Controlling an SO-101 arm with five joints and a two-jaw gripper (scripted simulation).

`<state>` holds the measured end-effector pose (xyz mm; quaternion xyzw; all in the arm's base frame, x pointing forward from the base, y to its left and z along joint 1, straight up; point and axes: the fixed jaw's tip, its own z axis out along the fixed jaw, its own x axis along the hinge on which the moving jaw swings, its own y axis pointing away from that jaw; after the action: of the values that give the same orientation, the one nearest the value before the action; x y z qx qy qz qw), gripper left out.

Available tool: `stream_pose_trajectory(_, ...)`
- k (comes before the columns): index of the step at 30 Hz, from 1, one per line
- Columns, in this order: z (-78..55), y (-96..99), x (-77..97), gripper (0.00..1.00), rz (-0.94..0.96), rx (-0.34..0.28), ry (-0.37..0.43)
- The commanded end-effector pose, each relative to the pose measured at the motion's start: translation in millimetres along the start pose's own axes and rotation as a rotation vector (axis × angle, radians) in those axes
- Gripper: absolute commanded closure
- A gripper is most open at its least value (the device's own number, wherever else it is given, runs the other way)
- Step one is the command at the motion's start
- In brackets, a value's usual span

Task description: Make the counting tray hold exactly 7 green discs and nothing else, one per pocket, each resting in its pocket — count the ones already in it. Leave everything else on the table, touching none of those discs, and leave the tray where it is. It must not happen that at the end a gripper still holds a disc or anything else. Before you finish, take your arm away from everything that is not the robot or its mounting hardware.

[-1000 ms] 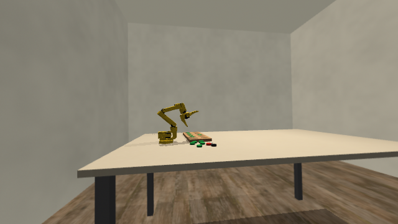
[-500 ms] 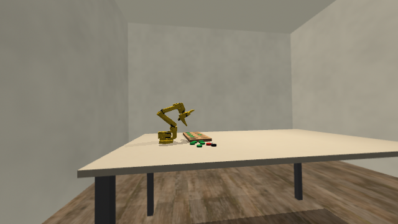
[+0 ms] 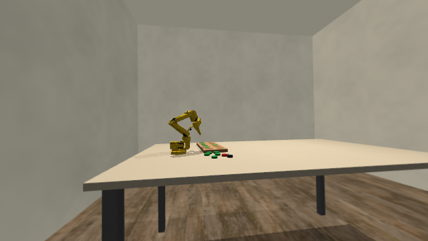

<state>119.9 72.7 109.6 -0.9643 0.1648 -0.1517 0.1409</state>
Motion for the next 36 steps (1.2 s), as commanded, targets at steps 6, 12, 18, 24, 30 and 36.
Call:
stream_pose_trajectory(6,-8.6,-12.2,-0.3,0.00,-0.373,0.071,0.032)
stream_pose_trajectory(12,-10.0,-16.3,-2.9,0.00,-0.587,0.088,0.038)
stream_pose_trajectory(18,-10.9,-18.6,-4.5,0.00,-0.706,0.098,0.042)
stream_pose_trajectory(24,-11.9,-21.4,-6.4,0.00,-0.846,0.110,0.049)
stream_pose_trajectory(30,-12.5,-23.1,-7.7,0.00,-0.928,0.116,0.054)
stream_pose_trajectory(36,-12.9,-24.1,-8.5,0.00,-0.981,0.121,0.058)
